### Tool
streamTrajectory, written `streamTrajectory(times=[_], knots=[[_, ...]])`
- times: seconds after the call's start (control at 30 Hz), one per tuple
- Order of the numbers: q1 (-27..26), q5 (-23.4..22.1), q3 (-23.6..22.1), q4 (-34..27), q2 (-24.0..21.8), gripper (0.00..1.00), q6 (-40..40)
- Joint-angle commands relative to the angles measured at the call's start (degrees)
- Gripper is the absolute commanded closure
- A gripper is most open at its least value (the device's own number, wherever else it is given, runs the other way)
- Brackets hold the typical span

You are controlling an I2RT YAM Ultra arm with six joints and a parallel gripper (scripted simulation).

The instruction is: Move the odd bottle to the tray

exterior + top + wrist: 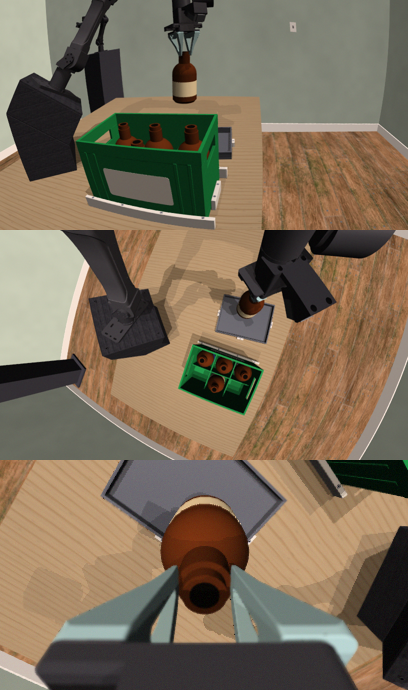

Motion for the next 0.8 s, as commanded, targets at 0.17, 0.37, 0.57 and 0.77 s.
streamTrajectory(times=[0.17,0.37,0.57,0.77], knots=[[1.2,2.2,-2.6,5.0,-2.3,1.00,1.7],[2.6,3.0,-5.7,8.7,-1.9,1.00,2.8],[3.8,3.8,-8.5,12.2,0.6,1.00,3.8],[5.0,4.6,-11.0,15.7,1.4,1.00,4.7]])
